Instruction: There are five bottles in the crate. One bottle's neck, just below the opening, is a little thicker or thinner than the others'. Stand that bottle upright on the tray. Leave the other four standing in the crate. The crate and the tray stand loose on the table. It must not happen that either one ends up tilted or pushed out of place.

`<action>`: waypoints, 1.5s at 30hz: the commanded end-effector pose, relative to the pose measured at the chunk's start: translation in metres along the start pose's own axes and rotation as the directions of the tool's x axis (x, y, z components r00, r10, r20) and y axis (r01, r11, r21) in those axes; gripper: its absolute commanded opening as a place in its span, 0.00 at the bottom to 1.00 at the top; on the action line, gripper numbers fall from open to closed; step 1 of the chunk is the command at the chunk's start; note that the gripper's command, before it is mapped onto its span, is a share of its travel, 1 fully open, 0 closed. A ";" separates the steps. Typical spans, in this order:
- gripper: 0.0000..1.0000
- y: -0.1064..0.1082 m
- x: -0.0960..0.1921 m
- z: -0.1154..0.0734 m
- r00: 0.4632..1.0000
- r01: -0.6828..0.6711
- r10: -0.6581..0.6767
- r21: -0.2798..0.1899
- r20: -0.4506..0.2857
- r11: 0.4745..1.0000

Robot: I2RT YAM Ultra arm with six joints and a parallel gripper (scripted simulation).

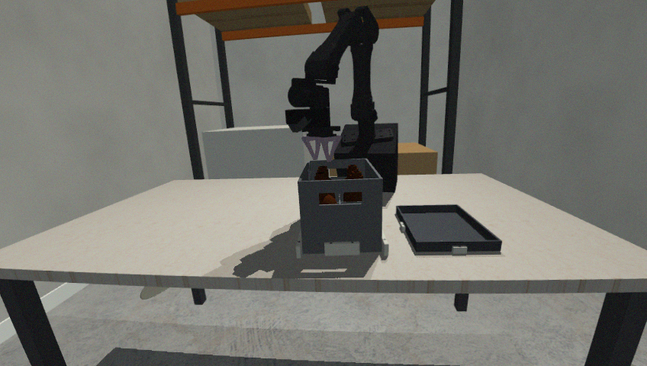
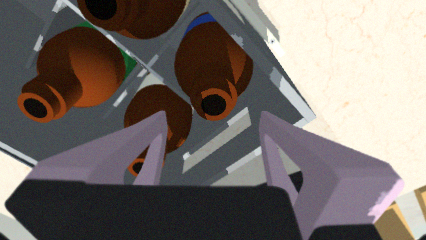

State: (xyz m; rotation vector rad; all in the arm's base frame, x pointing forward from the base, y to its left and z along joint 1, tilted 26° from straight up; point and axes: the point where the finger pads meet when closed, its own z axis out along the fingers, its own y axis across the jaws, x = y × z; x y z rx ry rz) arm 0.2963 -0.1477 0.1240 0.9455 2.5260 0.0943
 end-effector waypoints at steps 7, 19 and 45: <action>0.61 0.003 -0.012 -0.005 0.999 0.000 0.000 -0.002 0.032 1.000; 0.61 0.001 -0.006 -0.005 1.000 -0.001 0.001 -0.001 0.028 1.000; 0.61 0.001 -0.004 -0.005 1.000 -0.001 0.001 -0.001 0.027 1.000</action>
